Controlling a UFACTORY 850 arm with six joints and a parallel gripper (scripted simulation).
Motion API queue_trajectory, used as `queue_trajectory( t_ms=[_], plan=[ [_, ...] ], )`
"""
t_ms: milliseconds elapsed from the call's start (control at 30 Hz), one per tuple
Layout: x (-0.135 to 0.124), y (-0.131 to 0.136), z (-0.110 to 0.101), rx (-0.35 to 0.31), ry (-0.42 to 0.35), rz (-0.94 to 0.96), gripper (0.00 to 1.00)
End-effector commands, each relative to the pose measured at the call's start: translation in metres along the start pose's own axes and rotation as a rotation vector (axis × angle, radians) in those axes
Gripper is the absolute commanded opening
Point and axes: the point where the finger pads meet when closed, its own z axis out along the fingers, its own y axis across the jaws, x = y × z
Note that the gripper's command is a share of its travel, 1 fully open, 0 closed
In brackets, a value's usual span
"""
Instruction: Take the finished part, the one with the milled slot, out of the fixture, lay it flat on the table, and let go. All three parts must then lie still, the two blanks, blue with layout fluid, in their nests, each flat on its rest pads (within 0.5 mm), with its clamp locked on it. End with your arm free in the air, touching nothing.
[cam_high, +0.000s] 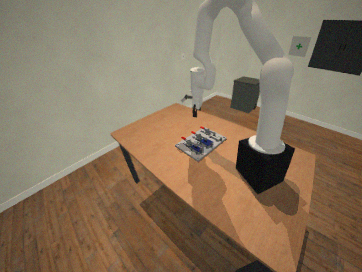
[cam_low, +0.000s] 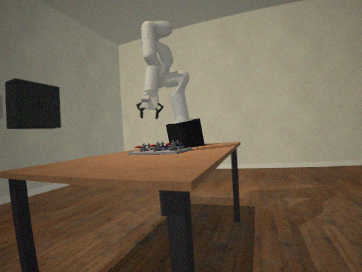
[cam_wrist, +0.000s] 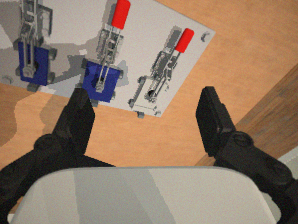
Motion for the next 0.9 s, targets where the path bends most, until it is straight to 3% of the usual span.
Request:
queue_trajectory(
  t_ms=[0, 100, 167, 867],
  plan=[
    [0.001, 0.000, 0.000, -0.001, 0.002, 0.000, 1.00],
    [0.001, 0.000, 0.000, -0.001, 0.002, 0.000, 1.00],
    [-0.016, 0.011, 0.002, 0.004, 0.005, 0.055, 1.00],
    [-0.016, 0.011, 0.002, 0.004, 0.005, 0.055, 1.00]
  ],
)
